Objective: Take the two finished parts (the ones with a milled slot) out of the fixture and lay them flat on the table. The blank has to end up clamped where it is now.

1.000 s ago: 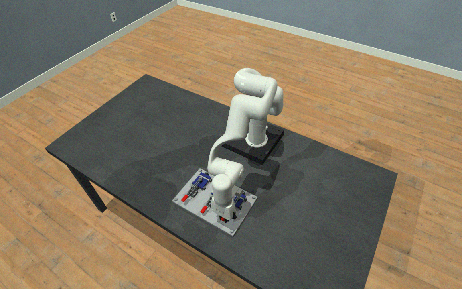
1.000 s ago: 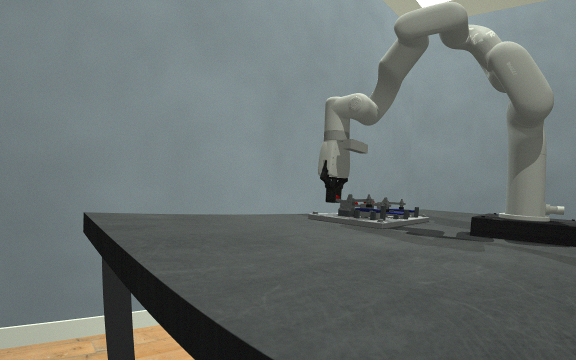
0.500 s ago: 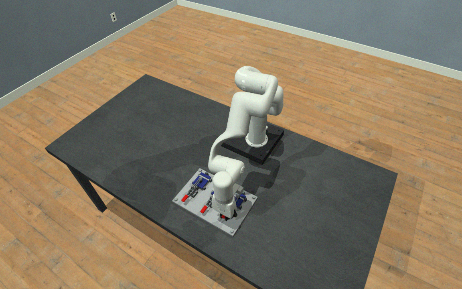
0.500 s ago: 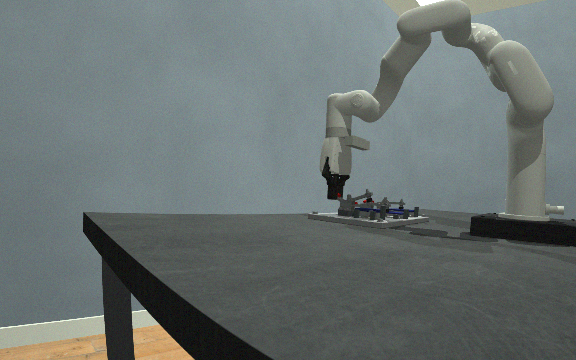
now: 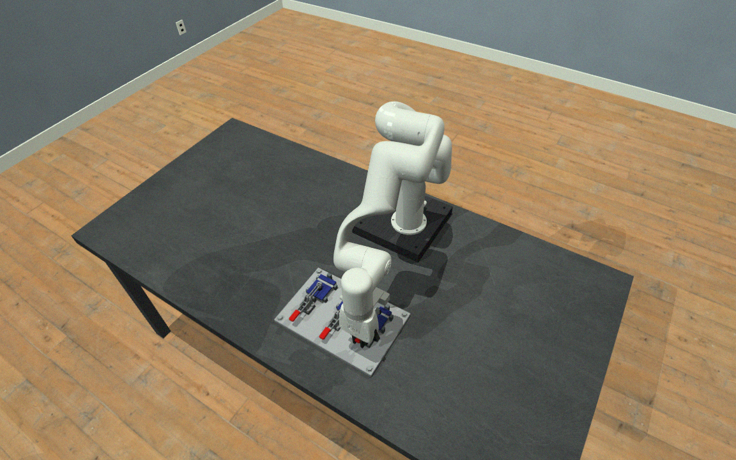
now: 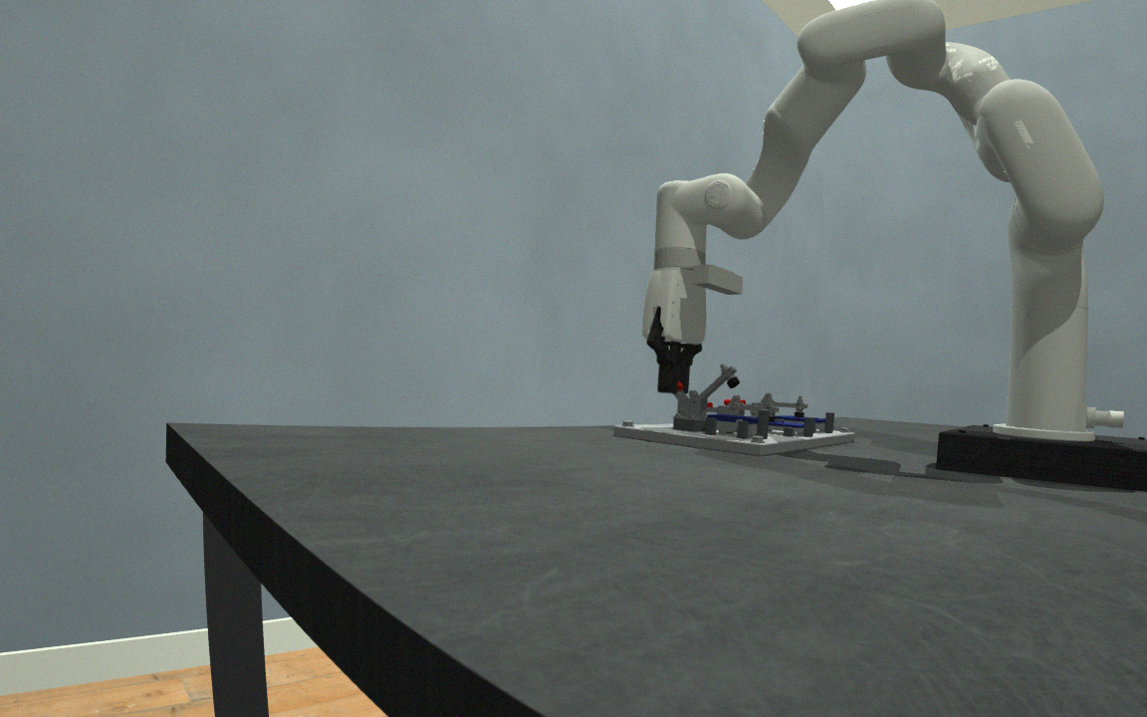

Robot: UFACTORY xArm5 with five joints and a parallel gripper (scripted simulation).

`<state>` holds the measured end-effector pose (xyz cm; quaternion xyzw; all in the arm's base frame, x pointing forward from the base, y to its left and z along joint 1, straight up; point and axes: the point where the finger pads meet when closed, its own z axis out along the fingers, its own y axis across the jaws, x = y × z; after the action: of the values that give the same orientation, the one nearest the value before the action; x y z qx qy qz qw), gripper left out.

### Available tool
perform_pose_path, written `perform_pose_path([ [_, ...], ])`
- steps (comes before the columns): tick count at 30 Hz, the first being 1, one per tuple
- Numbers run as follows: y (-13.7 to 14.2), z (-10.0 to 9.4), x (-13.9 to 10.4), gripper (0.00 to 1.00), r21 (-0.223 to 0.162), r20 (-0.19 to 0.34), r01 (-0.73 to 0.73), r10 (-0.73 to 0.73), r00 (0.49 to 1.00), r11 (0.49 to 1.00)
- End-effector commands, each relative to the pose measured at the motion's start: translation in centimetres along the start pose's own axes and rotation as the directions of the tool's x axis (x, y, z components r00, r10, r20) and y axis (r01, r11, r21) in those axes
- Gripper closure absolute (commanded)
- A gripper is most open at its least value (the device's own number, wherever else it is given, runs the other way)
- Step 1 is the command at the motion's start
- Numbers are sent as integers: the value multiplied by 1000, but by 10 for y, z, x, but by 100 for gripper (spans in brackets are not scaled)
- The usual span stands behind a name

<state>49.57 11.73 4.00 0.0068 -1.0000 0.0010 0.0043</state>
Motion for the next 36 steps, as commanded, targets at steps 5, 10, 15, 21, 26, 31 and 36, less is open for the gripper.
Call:
perform_pose_path([
  [5, 0, -4, 6, 100, 0, 2, 0, 0, 1000, 1000],
  [10, 0, -5, 8, 100, 0, 2, 0, 0, 1000, 1000],
  [15, 0, -6, 12, 100, 0, 2, 0, 0, 1000, 1000],
  [21, 0, -7, 16, 100, 0, 2, 0, 0, 1000, 1000],
  [26, 0, -7, 17, 100, 0, 2, 0, 0, 1000, 1000],
  [31, 0, -7, 20, 100, 0, 2, 0, 0, 1000, 1000],
  [36, 0, -7, 22, 100, 0, 2, 0, 0, 1000, 1000],
])
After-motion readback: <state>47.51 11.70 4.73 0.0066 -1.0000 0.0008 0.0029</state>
